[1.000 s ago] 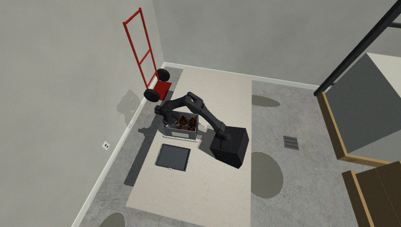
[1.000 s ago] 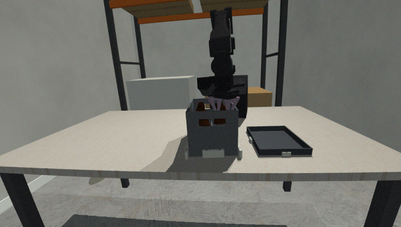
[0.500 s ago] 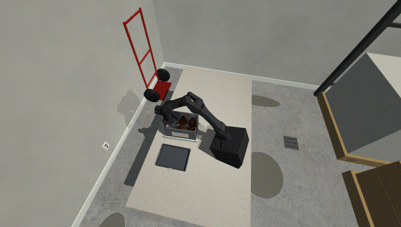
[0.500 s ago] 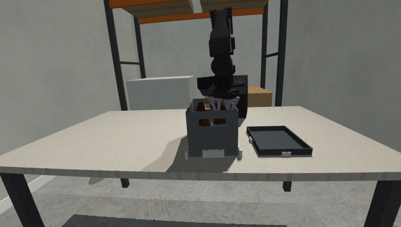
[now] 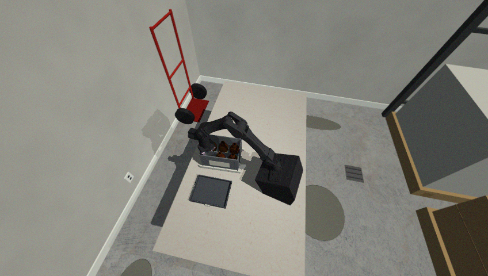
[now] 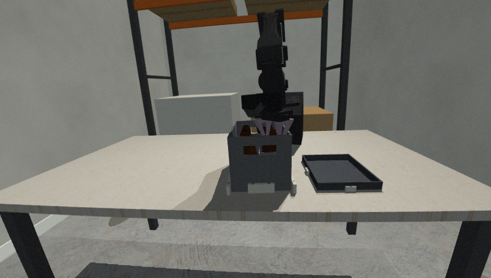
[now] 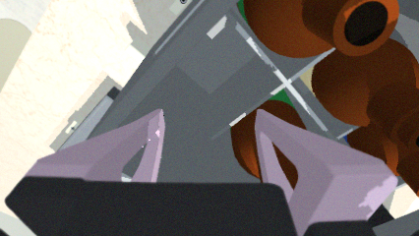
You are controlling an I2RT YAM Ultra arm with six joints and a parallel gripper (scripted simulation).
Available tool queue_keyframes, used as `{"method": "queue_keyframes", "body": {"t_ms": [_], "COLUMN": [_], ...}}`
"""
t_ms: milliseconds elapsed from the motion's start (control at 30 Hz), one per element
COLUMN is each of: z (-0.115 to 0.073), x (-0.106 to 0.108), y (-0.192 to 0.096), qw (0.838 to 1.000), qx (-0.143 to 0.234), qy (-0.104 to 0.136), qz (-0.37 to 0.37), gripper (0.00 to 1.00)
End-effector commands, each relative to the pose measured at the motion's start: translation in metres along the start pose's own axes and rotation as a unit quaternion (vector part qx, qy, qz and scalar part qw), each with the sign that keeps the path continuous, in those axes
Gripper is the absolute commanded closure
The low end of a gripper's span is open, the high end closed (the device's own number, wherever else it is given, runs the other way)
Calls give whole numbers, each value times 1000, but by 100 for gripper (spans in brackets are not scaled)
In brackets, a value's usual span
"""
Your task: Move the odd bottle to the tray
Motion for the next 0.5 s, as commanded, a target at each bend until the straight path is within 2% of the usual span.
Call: {"method": "queue_keyframes", "body": {"t_ms": [0, 233, 267, 467], "z": [-6, -6, -6, -6], "x": [-2, -2, -2, -2], "y": [5, 5, 5, 5], "qw": [1000, 1000, 1000, 1000], "qx": [-13, -13, -13, -13], "qy": [2, 2, 2, 2], "qz": [1, 1, 1, 1], "gripper": [39, 39, 100, 100]}}
Point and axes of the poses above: the point where the finger pads meet when closed, its own z axis out along the fingers, its own x axis across the jaws, y = z × x, the point moved 3 cm from there along -z, back along the fingers, and after that the axes turned 13 degrees about -z, right-handed, at the moved point
